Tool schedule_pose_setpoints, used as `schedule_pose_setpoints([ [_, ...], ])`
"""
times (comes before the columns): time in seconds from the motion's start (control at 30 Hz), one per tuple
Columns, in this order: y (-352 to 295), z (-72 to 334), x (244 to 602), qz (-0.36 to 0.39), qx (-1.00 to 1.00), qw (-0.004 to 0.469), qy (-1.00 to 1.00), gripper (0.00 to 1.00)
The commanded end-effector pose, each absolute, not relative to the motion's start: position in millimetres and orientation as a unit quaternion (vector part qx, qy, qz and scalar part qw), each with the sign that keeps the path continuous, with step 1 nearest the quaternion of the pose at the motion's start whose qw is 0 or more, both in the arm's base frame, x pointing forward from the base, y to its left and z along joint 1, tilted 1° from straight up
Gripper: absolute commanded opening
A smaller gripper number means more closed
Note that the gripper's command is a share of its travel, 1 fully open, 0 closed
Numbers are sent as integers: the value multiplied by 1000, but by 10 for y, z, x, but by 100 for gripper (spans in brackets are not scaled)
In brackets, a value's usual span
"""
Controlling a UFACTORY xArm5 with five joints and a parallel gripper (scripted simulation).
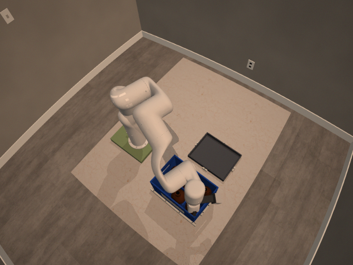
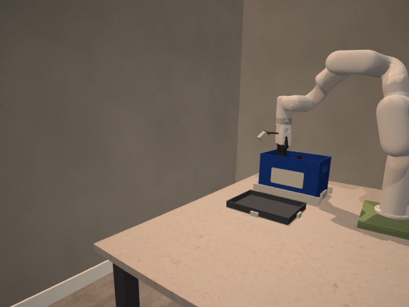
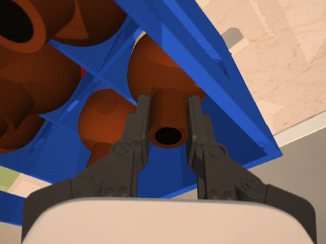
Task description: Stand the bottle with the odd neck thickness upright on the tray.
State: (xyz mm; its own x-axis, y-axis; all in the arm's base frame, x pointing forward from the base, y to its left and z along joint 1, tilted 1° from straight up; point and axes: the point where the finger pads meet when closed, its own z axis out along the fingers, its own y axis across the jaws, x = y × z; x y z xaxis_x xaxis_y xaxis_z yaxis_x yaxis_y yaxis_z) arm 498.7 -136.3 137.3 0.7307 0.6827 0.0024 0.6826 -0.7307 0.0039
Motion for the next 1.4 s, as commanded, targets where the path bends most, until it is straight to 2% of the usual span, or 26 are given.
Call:
schedule_pose_setpoints([
  [0.0, -1367, 1391, 4999, 4, 930, 3, 367, 0],
  [0.03, -1367, 1391, 4999, 4, 930, 3, 367, 0],
  [0.07, -1367, 1391, 4999, 4, 930, 3, 367, 65],
  [1.37, -1366, 1408, 4999, 4, 930, 3, 367, 65],
])
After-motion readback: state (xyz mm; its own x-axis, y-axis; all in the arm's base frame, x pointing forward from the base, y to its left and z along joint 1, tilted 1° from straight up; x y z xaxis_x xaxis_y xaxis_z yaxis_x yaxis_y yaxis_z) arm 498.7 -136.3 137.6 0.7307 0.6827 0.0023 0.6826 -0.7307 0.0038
